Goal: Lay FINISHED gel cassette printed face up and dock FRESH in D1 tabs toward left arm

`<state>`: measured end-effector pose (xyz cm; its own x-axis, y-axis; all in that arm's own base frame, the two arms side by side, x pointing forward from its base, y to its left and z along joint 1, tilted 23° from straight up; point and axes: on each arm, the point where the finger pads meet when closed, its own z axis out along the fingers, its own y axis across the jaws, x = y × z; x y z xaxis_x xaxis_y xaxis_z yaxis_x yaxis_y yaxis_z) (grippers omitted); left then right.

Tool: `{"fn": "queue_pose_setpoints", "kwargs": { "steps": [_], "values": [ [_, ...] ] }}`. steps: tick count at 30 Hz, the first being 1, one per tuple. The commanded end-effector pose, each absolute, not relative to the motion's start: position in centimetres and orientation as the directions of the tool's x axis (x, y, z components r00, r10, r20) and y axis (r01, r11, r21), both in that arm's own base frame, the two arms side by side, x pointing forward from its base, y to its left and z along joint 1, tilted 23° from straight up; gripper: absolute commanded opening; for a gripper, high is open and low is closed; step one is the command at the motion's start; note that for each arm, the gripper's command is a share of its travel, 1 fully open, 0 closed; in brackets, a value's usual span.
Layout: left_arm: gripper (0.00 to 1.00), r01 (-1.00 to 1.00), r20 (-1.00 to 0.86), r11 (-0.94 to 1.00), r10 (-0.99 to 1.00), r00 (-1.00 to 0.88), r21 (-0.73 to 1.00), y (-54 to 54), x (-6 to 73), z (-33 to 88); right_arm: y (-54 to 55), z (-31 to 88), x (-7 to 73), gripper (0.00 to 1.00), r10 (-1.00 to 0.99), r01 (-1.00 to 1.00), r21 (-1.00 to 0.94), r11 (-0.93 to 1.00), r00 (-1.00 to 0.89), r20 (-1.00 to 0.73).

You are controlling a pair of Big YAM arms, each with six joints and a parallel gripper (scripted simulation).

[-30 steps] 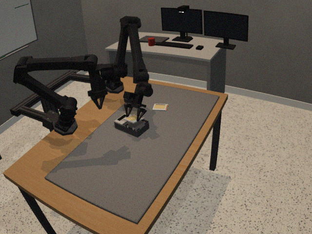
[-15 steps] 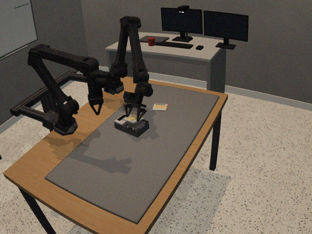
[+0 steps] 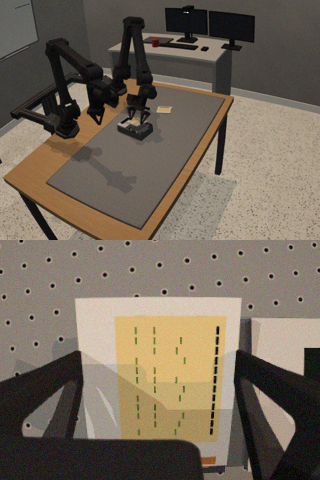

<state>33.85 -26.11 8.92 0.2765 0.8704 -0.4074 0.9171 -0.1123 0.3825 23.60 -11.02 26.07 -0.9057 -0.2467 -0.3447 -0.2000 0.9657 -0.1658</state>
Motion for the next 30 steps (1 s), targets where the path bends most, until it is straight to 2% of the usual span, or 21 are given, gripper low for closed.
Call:
{"fn": "queue_pose_setpoints", "kwargs": {
  "steps": [1,11,20,21,24,28,30],
  "values": [
    [0.0,0.919,-0.406,-0.103,0.874,0.267,0.382,-25.71,34.03,9.03,-11.81,29.15,24.35,0.0,-0.129,-0.083,-0.132,0.988,-0.911,-0.391],
    [0.0,0.919,-0.406,-0.103,0.874,0.267,0.382,-25.71,34.03,9.03,-11.81,29.15,24.35,0.0,0.19,0.175,0.075,0.982,-0.903,-0.385],
    [0.0,0.919,-0.406,-0.103,0.874,0.267,0.382,-25.71,34.03,9.03,-11.81,29.15,24.35,0.0,0.205,0.187,0.085,0.979,-0.901,-0.383],
    [0.0,0.919,-0.406,-0.103,0.874,0.267,0.382,-25.71,34.03,9.03,-11.81,29.15,24.35,1.0,0.205,0.187,0.085,0.979,-0.901,-0.383],
    [0.0,0.919,-0.406,-0.103,0.874,0.267,0.382,-25.71,34.03,9.03,-11.81,29.15,24.35,1.0,0.205,0.187,0.085,0.979,-0.901,-0.383],
    [0.0,0.92,-0.293,-0.103,0.929,0.224,0.378,-25.86,33.78,9.48,-11.81,29.15,24.35,1.0,0.205,0.187,0.085,0.979,-0.901,-0.383],
    [0.0,0.92,-0.293,-0.103,0.929,0.224,0.378,-25.86,33.78,9.48,-11.81,29.15,24.35,1.0,0.205,0.187,0.085,0.979,-0.901,-0.383]
  ]
}}
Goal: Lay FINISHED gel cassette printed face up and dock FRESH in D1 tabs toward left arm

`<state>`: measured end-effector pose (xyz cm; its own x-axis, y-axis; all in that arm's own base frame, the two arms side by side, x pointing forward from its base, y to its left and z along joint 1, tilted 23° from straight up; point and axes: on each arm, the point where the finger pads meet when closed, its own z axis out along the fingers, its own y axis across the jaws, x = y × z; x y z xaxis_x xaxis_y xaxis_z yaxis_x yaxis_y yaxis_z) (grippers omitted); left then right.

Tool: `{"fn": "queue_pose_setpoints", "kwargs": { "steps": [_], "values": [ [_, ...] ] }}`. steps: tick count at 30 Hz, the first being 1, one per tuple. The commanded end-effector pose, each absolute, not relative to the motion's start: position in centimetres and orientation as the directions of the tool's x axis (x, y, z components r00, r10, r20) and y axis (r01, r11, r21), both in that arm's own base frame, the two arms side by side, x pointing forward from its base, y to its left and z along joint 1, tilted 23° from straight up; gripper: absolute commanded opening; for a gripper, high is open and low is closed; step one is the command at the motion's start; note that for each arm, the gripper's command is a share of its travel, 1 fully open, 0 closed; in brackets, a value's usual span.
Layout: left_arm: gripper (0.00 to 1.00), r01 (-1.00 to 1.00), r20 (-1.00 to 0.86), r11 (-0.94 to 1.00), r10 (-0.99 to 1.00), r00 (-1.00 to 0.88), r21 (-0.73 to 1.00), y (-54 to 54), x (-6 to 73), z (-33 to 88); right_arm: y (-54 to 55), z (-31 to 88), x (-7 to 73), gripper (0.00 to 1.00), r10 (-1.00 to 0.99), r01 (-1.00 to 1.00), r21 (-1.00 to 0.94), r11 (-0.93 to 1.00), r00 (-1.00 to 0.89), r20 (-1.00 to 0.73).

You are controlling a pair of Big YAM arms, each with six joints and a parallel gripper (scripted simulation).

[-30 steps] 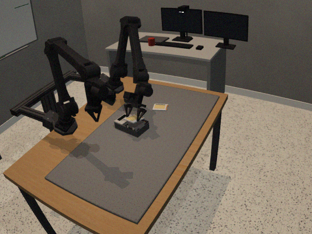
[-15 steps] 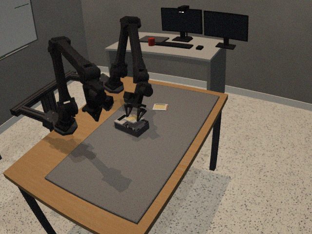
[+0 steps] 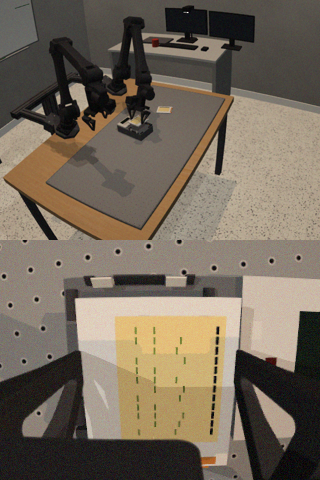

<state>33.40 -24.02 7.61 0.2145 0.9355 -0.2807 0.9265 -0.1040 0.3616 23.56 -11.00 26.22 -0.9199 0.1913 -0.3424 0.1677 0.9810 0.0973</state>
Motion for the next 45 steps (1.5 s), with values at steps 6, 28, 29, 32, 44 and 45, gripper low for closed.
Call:
{"fn": "queue_pose_setpoints", "kwargs": {
  "steps": [6,28,29,32,44,45],
  "values": [
    [0.0,0.921,-0.228,-0.102,0.953,0.199,0.375,-26.1,33.4,10.2,-11.8,29.2,24.3,1.0,0.205,0.187,0.085,0.979,-0.901,-0.383],
    [0.0,0.921,-0.228,-0.102,0.953,0.199,0.375,-26.4,33.0,10.9,-11.8,29.2,24.3,1.0,0.205,0.187,0.085,0.979,-0.901,-0.383],
    [0.0,0.921,-0.228,-0.102,0.953,0.199,0.375,-26.4,33.0,10.9,-11.8,29.2,24.3,1.0,0.205,0.187,0.085,0.979,-0.901,-0.383],
    [0.0,0.921,-0.228,-0.102,0.953,0.199,0.375,-26.4,33.0,10.9,-11.8,29.2,24.3,1.0,0.205,0.187,0.085,0.979,-0.901,-0.383],
    [0.0,0.921,-0.228,-0.102,0.953,0.199,0.375,-26.4,33.0,10.9,-11.8,29.2,24.3,1.0,0.205,0.187,0.085,0.979,-0.901,-0.383],
    [0.0,0.921,-0.228,-0.102,0.953,0.199,0.375,-26.4,33.0,10.9,-11.8,29.2,24.3,1.0,0.205,0.187,0.085,0.979,-0.901,-0.383]
  ]
}}
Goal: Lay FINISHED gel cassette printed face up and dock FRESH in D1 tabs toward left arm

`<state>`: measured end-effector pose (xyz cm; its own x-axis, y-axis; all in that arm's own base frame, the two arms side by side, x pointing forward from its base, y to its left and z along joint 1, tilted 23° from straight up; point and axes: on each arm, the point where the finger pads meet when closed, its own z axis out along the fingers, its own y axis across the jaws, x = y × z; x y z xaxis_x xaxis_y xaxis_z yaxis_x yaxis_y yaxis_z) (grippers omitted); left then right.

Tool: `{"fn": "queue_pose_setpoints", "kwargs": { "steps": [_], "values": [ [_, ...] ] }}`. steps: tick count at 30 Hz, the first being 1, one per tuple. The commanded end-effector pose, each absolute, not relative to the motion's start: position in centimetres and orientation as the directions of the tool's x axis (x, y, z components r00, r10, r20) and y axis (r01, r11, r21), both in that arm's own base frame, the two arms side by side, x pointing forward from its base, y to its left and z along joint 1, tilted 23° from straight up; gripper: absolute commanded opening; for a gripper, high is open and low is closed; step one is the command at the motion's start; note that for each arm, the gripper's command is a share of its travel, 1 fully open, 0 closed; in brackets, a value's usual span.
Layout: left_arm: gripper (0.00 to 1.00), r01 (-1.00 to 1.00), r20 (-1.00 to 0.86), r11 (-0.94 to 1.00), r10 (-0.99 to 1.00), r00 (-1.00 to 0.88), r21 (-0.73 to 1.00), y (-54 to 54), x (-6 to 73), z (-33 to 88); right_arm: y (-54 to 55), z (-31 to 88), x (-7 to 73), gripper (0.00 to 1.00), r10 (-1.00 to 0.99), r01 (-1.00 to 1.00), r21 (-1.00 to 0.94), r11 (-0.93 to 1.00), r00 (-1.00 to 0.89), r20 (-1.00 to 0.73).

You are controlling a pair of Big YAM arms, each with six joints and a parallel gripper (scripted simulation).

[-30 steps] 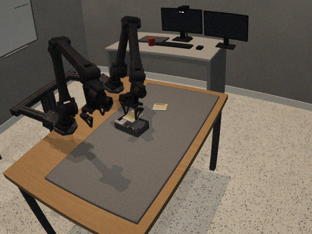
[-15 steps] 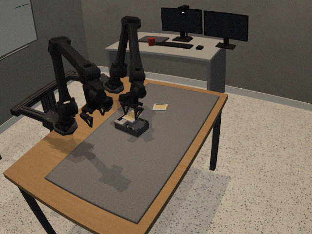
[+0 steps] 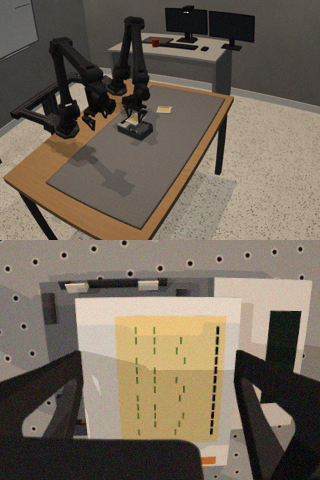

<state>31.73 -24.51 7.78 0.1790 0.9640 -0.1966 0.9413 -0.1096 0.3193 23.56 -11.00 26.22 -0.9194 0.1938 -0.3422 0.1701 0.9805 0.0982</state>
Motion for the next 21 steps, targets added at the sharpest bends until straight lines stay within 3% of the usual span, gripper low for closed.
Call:
{"fn": "queue_pose_setpoints", "kwargs": {
  "steps": [1,21],
  "values": [
    [0.0,0.921,-0.228,-0.102,0.953,0.199,0.375,-26.4,33.0,10.9,-11.8,29.2,24.3,1.0,0.205,0.187,0.085,0.979,-0.901,-0.383],
    [0.0,0.899,-0.257,-0.092,0.941,0.219,0.429,-27.8,33.9,13.4,-11.8,29.2,24.3,1.0,0.205,0.187,0.085,0.979,-0.901,-0.383]
  ]
}}
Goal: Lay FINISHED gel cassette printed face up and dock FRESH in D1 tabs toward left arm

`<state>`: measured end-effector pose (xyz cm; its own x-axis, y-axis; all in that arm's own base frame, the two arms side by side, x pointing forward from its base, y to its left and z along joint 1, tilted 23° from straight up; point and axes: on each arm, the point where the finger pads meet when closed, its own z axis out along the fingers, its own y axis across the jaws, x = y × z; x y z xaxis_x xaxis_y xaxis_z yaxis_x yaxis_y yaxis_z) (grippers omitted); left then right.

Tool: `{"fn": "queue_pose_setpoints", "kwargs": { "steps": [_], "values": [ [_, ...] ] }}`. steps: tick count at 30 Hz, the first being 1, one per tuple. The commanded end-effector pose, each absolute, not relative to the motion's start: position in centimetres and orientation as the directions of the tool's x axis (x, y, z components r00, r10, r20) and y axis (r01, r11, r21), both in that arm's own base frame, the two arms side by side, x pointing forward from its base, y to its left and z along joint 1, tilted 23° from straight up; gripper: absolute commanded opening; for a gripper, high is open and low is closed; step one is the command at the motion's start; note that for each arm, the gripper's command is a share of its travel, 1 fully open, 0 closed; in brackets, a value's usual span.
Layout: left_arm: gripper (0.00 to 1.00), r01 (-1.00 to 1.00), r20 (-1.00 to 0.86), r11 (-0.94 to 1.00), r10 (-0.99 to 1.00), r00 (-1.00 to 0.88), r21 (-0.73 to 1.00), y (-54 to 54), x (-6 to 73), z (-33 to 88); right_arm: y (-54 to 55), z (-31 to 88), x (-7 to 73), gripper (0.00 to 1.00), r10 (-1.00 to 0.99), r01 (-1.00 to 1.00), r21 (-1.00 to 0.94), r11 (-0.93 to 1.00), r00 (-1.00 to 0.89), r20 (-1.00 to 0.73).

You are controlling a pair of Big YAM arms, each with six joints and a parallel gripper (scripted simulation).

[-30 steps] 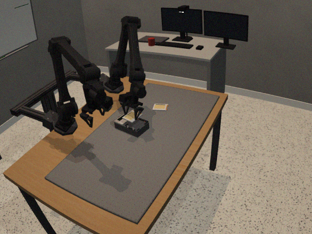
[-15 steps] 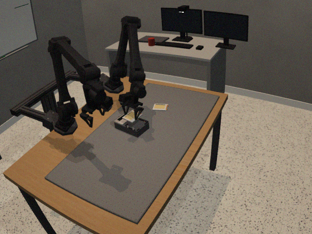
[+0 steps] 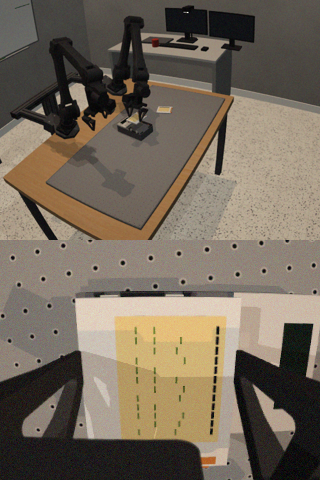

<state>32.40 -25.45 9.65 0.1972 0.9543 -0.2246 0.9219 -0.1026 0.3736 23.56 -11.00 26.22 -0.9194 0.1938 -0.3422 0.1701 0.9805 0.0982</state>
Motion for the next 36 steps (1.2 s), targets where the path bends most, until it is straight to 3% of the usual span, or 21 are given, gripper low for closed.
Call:
{"fn": "queue_pose_setpoints", "kwargs": {
  "steps": [1,9,26,36],
  "values": [
    [0.0,0.899,-0.257,-0.092,0.941,0.219,0.429,-27.8,33.9,13.4,-11.8,29.2,24.3,1.0,0.205,0.187,0.085,0.979,-0.901,-0.383],
    [0.0,0.899,-0.257,-0.092,0.941,0.219,0.429,-27.8,33.9,13.4,-11.8,29.2,24.3,1.0,0.205,0.187,0.085,0.979,-0.901,-0.383],
    [0.0,0.861,-0.374,0.37,0.898,-0.233,0.35,-22.2,38.9,14.1,-11.8,29.2,24.3,1.0,0.205,0.187,0.085,0.979,-0.901,-0.383],
    [0.0,0.795,-0.417,0.512,0.832,-0.365,0.326,-18.9,41.2,14.3,-11.8,29.2,24.3,1.0,0.205,0.187,0.085,0.979,-0.901,-0.383]
  ]
}}
